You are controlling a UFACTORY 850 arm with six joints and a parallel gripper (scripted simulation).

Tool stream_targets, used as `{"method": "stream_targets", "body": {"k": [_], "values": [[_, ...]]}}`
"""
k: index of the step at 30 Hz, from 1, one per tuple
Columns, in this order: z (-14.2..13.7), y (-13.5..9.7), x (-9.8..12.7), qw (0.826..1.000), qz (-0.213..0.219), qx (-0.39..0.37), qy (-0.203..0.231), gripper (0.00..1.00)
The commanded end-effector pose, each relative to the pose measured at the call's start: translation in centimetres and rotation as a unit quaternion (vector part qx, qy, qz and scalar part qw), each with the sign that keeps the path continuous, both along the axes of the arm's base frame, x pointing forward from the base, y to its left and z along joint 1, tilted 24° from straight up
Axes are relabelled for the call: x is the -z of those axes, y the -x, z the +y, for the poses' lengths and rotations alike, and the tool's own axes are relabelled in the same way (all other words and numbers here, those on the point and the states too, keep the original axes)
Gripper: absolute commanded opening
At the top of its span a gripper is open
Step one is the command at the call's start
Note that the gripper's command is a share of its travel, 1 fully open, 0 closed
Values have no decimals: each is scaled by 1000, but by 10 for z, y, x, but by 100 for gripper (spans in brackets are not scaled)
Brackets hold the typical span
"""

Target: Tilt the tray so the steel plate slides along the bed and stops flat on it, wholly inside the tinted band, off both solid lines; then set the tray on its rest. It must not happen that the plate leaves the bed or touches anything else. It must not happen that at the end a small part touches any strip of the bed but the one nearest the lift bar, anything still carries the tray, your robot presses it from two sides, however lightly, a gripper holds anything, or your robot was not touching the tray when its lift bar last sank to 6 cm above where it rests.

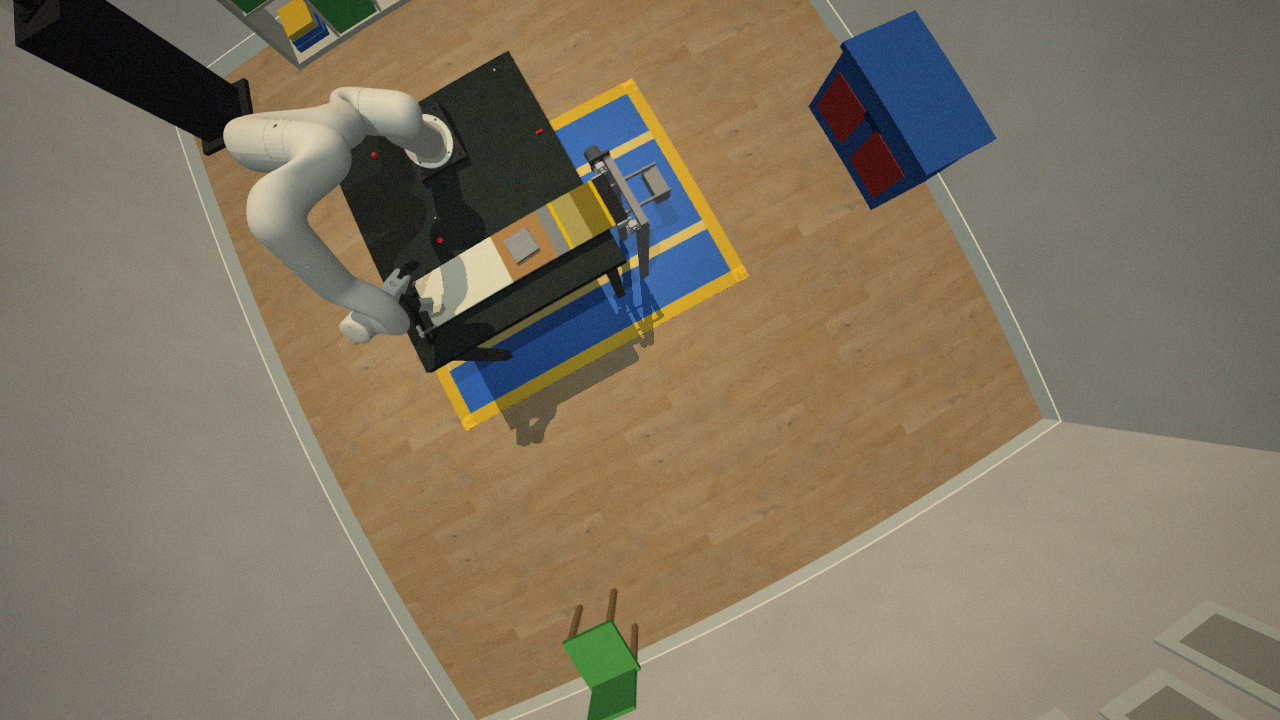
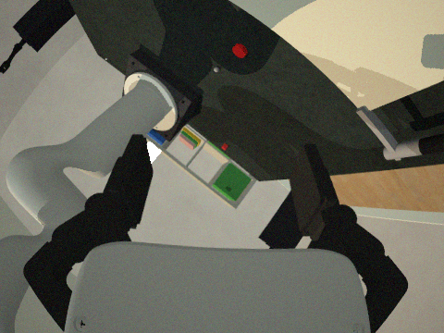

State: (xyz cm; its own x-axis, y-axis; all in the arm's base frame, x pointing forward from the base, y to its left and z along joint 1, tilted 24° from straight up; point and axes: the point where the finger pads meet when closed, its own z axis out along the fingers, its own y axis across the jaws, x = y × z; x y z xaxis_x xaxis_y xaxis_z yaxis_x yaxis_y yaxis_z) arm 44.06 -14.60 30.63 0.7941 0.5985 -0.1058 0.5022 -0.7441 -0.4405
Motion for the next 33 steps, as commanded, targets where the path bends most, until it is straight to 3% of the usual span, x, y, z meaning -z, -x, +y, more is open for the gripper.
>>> {"method": "stream_targets", "body": {"k": [1, 6, 7, 8, 23, 24, 33], "values": [[-3, -5, 1, 1000, -18, 10, 1, 100], [-5, -8, 2, 999, -31, 18, 1, 100], [-15, -20, 3, 996, -76, 47, 7, 100], [-16, -22, 4, 995, -82, 51, 7, 100], [-32, -37, 3, 986, -139, 90, 19, 100], [-46, -48, 1, 976, -178, 120, 31, 100], [-65, -58, -3, 962, -221, 154, 48, 100]]}}
